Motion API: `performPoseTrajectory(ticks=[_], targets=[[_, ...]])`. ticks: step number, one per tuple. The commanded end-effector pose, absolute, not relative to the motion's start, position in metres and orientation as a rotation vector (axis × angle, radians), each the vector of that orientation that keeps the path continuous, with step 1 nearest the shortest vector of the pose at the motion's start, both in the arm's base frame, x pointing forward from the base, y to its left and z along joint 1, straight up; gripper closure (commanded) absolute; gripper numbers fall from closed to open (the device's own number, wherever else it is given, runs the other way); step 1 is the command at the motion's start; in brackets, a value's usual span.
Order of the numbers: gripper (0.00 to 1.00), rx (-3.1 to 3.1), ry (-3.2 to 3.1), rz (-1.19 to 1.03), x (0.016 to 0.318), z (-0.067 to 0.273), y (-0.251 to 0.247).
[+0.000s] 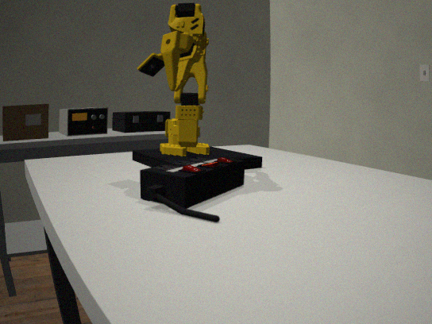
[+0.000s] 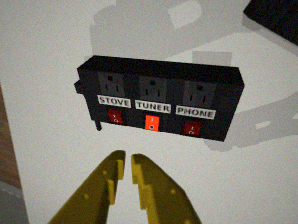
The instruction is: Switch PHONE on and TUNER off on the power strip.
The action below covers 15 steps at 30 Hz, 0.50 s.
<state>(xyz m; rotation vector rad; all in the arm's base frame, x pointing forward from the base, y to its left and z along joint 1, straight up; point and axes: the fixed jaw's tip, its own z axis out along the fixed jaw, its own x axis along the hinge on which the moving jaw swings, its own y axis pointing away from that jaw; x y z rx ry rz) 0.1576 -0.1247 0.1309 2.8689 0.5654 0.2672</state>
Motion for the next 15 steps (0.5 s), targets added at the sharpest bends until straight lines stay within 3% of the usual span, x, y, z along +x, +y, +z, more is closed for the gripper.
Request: performPoseTrajectory(ticks=[1, 15], targets=[[1.0, 2.881, 0.566, 0.248, 0.1526, 0.1292, -0.1247], [1.0, 2.888, 0.569, 0.241, 0.1539, 0.128, -0.1253]])
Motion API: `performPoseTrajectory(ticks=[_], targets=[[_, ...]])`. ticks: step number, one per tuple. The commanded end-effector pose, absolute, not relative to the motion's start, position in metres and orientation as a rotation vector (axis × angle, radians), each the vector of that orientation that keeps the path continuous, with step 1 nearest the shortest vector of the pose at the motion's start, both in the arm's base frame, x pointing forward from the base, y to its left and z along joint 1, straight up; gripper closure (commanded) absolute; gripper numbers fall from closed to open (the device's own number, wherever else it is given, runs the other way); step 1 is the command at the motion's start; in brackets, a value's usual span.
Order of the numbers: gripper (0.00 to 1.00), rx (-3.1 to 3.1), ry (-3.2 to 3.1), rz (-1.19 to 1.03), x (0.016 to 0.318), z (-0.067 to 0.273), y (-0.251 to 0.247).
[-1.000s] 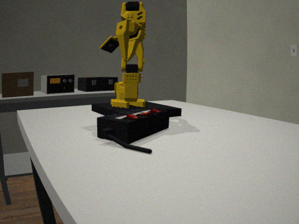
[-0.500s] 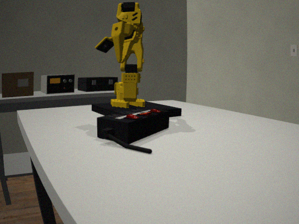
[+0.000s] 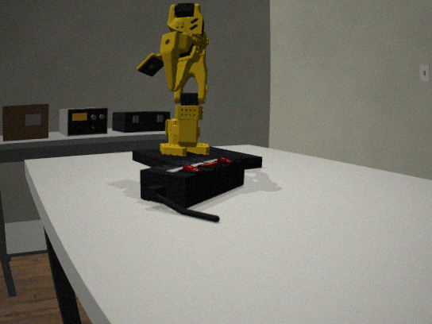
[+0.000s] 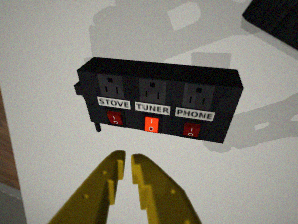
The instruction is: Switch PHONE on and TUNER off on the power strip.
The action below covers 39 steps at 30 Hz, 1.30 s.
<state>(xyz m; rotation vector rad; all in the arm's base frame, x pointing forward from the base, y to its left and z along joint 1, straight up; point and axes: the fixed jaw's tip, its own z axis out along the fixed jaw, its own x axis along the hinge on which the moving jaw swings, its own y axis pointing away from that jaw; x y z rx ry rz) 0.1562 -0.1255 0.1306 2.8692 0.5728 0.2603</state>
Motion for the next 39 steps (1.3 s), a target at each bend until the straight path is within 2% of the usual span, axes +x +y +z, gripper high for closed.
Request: performPoseTrajectory(ticks=[1, 21, 39], targets=[[1.0, 2.892, 0.569, 0.238, 0.155, 0.127, -0.125], [1.0, 3.031, 0.586, 0.089, 0.197, 0.088, -0.127], [1.0, 3.039, 0.587, 0.078, 0.199, 0.085, -0.126]])
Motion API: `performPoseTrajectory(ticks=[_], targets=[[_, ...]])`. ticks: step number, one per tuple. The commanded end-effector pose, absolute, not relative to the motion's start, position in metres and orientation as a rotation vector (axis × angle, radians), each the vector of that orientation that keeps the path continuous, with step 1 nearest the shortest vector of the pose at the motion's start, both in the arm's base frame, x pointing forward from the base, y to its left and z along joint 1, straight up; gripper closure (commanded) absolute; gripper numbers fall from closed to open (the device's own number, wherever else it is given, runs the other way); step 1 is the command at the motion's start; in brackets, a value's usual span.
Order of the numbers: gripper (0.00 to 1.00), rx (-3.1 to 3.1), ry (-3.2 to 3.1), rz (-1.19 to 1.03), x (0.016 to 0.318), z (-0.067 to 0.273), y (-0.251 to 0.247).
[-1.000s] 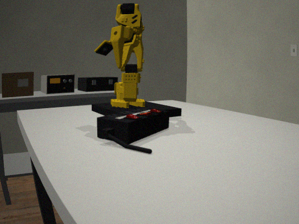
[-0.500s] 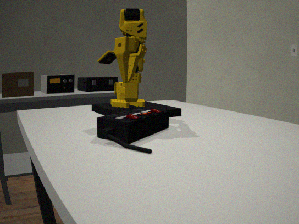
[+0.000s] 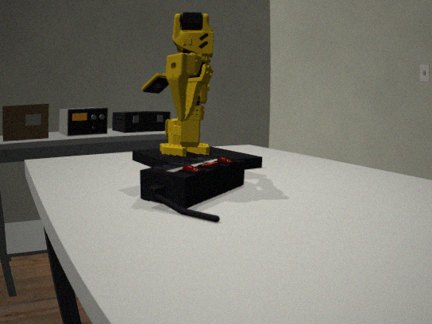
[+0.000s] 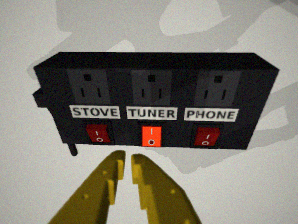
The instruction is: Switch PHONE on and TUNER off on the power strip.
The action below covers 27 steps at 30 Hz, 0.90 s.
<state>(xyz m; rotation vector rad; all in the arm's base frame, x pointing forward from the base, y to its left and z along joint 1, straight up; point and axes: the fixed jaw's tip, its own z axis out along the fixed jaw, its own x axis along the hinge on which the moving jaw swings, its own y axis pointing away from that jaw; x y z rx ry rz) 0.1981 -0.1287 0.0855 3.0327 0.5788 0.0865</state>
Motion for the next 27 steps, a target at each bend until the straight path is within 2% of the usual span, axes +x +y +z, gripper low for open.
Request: performPoseTrajectory(ticks=[1, 27], targets=[[1.0, 3.039, 0.587, 0.078, 0.199, 0.085, -0.126], [1.0, 3.069, 0.601, 0.026, 0.212, 0.068, -0.122]])
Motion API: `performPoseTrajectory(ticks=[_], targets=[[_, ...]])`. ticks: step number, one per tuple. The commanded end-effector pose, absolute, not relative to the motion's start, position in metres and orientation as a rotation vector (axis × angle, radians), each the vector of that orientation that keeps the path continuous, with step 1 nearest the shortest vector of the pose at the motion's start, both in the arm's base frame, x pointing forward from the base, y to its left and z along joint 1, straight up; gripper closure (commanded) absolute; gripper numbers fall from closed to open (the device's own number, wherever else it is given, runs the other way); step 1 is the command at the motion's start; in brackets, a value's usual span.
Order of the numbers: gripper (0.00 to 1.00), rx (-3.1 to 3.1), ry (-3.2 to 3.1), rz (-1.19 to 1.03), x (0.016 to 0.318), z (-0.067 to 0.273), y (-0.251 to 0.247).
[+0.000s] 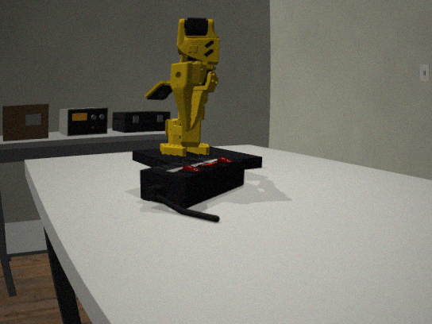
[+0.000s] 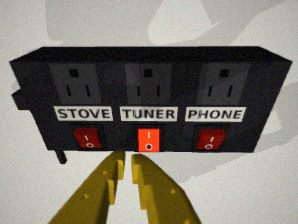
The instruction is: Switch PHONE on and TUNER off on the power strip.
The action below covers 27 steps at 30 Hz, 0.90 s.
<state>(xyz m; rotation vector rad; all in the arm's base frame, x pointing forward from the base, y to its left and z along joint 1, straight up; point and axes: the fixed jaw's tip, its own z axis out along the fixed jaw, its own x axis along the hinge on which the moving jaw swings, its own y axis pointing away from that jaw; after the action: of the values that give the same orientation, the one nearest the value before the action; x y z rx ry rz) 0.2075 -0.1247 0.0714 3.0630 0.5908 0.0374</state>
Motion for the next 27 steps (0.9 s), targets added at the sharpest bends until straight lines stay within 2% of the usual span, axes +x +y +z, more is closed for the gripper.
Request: performPoseTrajectory(ticks=[1, 27], targets=[[1.0, 3.071, 0.602, 0.022, 0.2127, 0.0668, -0.1216], [1.0, 3.082, 0.607, 0.001, 0.2169, 0.0599, -0.1194]])
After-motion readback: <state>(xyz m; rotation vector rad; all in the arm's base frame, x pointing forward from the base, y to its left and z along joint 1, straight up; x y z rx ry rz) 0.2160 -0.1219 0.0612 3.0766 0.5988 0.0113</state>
